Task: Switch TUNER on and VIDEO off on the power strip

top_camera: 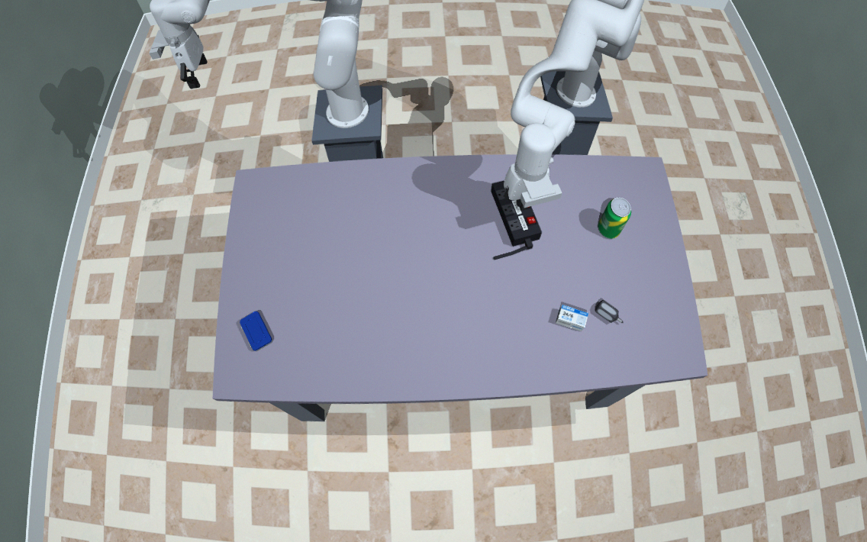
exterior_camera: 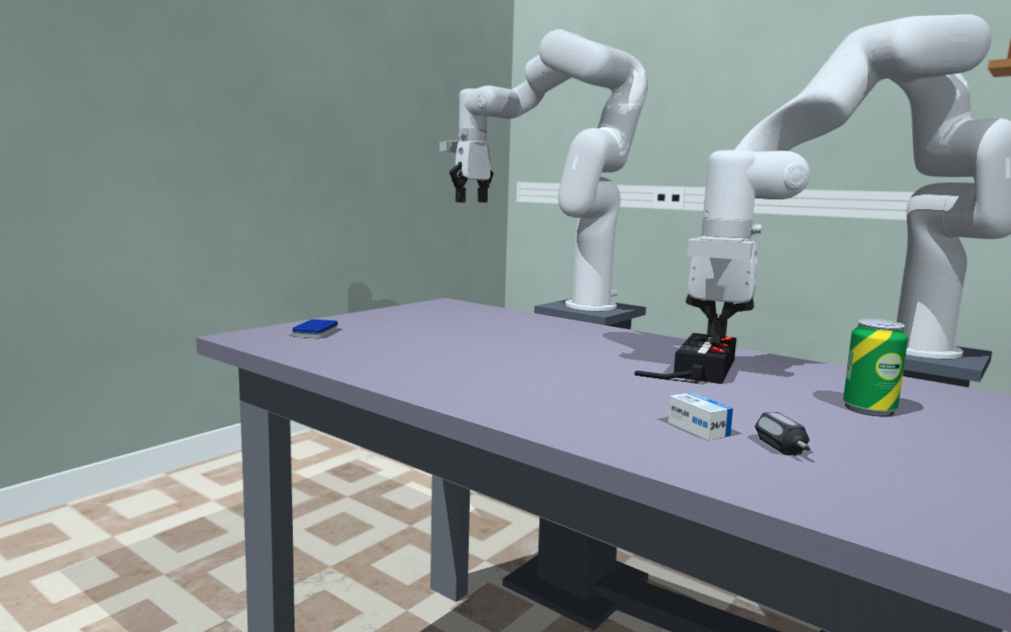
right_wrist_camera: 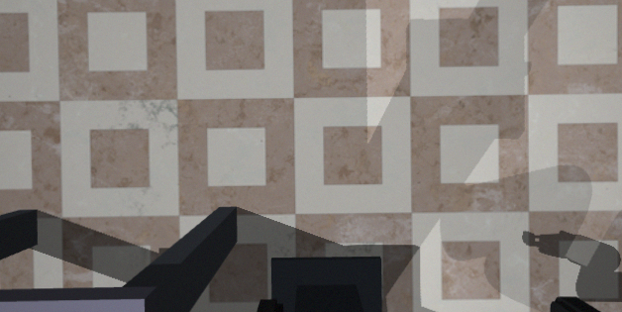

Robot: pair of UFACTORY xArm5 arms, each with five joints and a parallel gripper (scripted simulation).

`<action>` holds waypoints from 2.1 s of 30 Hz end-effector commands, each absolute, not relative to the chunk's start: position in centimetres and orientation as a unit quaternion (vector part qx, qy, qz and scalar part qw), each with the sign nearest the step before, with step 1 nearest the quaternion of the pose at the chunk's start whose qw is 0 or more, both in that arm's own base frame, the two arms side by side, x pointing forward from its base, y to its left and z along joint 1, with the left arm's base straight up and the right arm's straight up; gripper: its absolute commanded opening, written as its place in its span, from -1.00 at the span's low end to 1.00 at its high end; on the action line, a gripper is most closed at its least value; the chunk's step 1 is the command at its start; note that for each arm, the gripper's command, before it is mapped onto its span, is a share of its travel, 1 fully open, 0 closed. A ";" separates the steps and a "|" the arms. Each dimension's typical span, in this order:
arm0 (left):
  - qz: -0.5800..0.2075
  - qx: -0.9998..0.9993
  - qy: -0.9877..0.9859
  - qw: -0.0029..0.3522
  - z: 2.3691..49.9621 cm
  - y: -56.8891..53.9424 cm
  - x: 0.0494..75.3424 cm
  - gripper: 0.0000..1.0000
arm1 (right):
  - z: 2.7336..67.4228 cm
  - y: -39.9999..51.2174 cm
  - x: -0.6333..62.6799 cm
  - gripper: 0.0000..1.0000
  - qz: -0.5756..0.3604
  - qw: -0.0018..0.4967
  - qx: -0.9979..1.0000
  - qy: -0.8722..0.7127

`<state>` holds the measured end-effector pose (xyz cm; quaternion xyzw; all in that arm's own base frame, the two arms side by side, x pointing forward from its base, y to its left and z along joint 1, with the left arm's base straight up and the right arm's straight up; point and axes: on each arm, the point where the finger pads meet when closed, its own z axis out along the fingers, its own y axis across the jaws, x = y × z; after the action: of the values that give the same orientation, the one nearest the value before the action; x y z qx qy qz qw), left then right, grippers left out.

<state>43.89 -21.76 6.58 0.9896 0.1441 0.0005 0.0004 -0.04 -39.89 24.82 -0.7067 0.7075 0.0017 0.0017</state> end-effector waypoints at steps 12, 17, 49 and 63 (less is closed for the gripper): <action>0.002 0.990 0.144 0.001 6.7 -21.8 44.0 -1.00 | 25.0 -40.0 0.0 1.00 0.000 0.000 -0.707 0.708; 0.002 0.990 0.144 0.001 6.7 -21.8 44.0 -1.00 | 25.0 -40.0 0.0 1.00 0.000 0.000 -0.707 0.708; 0.002 0.990 0.144 0.001 8.2 -21.8 44.0 -1.00 | 25.0 -40.0 0.0 1.00 0.000 0.000 -0.707 0.708; 0.002 0.990 0.144 0.001 10.4 -21.8 44.0 -1.00 | 25.0 -40.0 0.0 1.00 0.000 0.000 -0.707 0.708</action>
<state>43.87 -21.75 10.12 0.9896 0.1442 0.0002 0.0002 -0.04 -39.89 24.82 -0.7067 0.7075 0.0017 0.0017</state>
